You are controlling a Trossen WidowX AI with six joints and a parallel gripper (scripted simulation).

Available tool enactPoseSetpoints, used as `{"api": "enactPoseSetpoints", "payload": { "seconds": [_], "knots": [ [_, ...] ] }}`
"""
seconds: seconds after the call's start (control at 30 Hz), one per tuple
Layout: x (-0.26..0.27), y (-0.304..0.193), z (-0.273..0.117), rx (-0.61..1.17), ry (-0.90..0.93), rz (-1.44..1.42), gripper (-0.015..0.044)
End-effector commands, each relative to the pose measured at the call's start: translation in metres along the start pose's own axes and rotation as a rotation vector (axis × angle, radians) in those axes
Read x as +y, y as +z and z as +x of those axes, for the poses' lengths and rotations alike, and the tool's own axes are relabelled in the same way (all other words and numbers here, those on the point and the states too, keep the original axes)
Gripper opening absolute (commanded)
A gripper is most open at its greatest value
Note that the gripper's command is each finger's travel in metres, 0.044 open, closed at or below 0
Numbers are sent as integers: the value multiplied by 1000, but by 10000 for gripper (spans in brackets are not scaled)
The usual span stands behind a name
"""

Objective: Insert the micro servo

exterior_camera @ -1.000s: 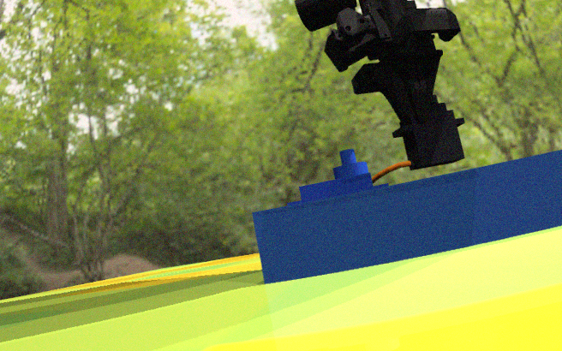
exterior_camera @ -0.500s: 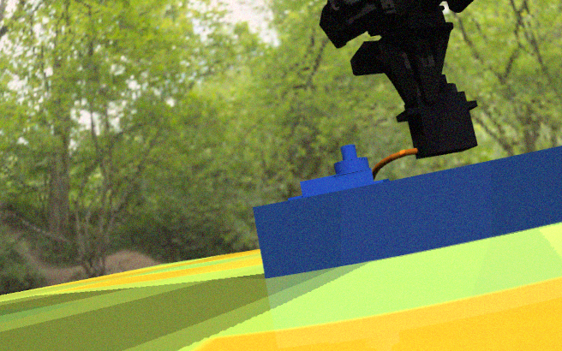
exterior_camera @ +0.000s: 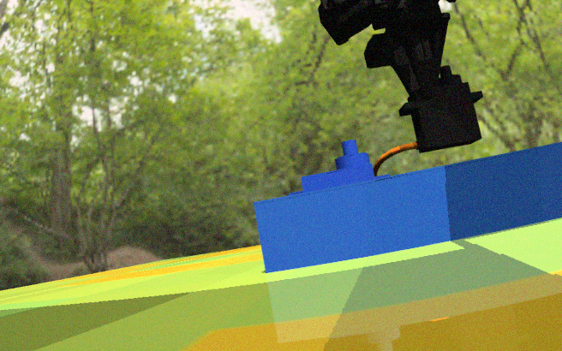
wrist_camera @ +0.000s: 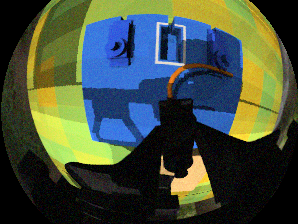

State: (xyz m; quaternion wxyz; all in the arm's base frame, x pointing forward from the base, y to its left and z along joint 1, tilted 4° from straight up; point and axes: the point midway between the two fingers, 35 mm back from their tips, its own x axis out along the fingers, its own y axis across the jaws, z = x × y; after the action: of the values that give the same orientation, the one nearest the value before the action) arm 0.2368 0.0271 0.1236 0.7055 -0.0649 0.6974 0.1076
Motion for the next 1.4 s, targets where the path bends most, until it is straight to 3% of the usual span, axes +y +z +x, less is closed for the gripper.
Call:
{"api": "enactPoseSetpoints", "payload": {
  "seconds": [0.0,0.93,1.37],
  "knots": [
    [0,2,0,0,1,14,0],
    [-17,106,-2,-9,0,14,0],
    [-17,107,-2,-9,0,154,0]
  ]
}}
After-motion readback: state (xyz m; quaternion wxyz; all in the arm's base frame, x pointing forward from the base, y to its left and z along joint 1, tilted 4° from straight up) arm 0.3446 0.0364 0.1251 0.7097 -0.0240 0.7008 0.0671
